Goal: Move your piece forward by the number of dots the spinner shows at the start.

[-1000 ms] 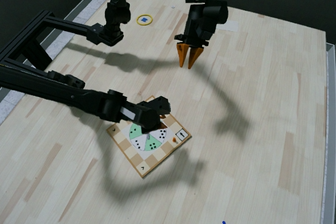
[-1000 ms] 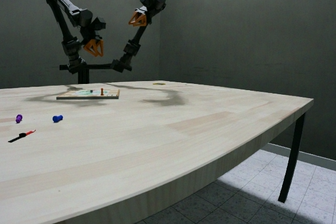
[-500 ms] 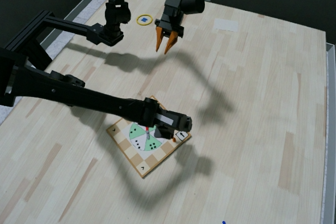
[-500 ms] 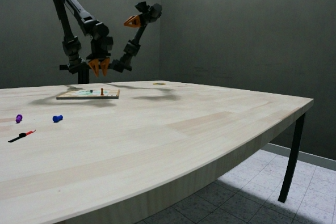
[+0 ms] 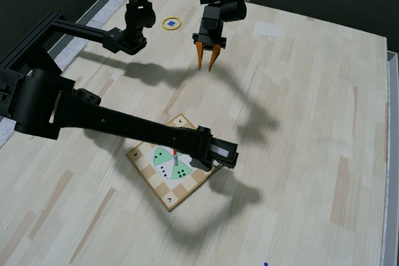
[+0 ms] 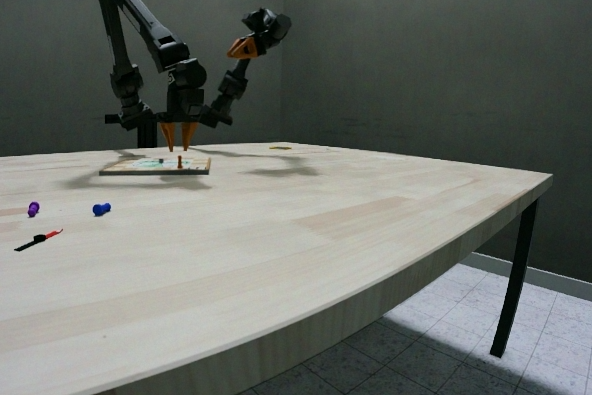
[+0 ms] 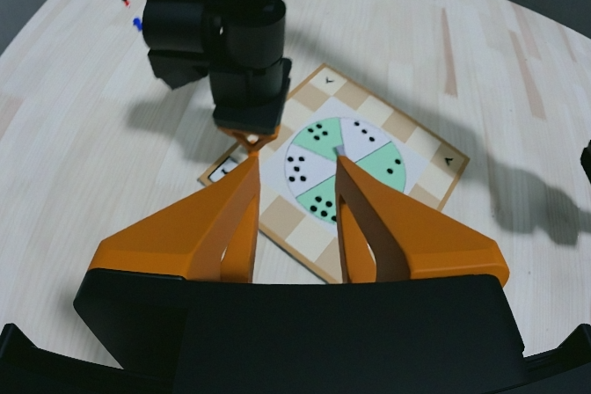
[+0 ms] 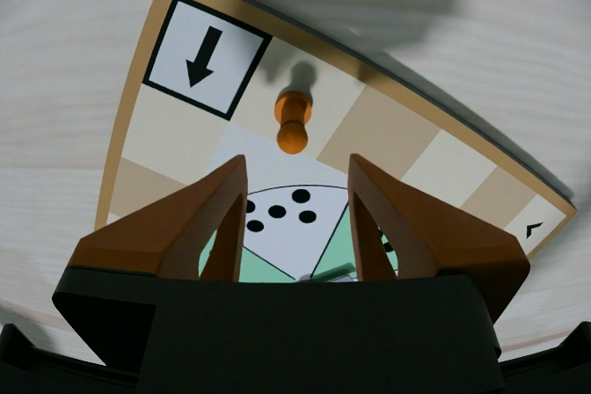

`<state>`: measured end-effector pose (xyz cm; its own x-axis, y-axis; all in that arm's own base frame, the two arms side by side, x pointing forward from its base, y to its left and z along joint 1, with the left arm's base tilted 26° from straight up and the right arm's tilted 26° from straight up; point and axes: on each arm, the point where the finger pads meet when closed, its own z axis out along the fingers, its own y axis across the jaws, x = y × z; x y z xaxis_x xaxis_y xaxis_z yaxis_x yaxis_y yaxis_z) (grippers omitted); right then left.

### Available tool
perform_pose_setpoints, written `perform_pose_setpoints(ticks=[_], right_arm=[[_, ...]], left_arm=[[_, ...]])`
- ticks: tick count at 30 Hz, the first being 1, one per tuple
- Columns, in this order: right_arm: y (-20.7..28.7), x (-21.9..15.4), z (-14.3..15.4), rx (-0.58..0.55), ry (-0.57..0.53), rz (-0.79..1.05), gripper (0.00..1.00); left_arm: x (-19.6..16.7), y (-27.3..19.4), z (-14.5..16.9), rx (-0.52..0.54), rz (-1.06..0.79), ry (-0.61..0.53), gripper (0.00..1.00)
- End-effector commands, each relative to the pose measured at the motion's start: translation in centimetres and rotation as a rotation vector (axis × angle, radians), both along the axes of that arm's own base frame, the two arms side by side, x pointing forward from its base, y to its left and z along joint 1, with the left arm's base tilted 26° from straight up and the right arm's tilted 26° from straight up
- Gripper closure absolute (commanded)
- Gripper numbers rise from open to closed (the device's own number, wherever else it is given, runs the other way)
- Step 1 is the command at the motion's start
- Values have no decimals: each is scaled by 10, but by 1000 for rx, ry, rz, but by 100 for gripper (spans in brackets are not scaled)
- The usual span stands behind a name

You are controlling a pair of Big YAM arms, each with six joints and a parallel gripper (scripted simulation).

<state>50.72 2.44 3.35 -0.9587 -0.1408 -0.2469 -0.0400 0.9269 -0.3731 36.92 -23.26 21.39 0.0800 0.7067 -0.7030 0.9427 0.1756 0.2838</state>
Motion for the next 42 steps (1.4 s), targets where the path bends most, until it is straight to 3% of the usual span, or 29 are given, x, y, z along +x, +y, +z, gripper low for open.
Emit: perform_pose_setpoints(ticks=[1, 14, 20, 25, 35, 42], right_arm=[[-2, 9, -6, 4, 6, -26, 61], [-8, 29, -13, 8, -16, -19, 61], [-8, 32, -18, 8, -16, -16, 66], [-12, 29, -29, 6, -6, -17, 71], [-7, 24, -23, 6, -16, -10, 100], [4, 18, -3, 8, -24, -11, 97]], left_arm=[[36, 10, -14, -4, 128, 27, 70], [67, 27, -41, -35, 252, 84, 70], [74, 31, -50, -56, 285, 109, 70], [82, 35, -59, -85, 321, 138, 70], [97, 42, -72, -142, 377, 189, 70], [103, 44, -77, -169, 399, 212, 70]])
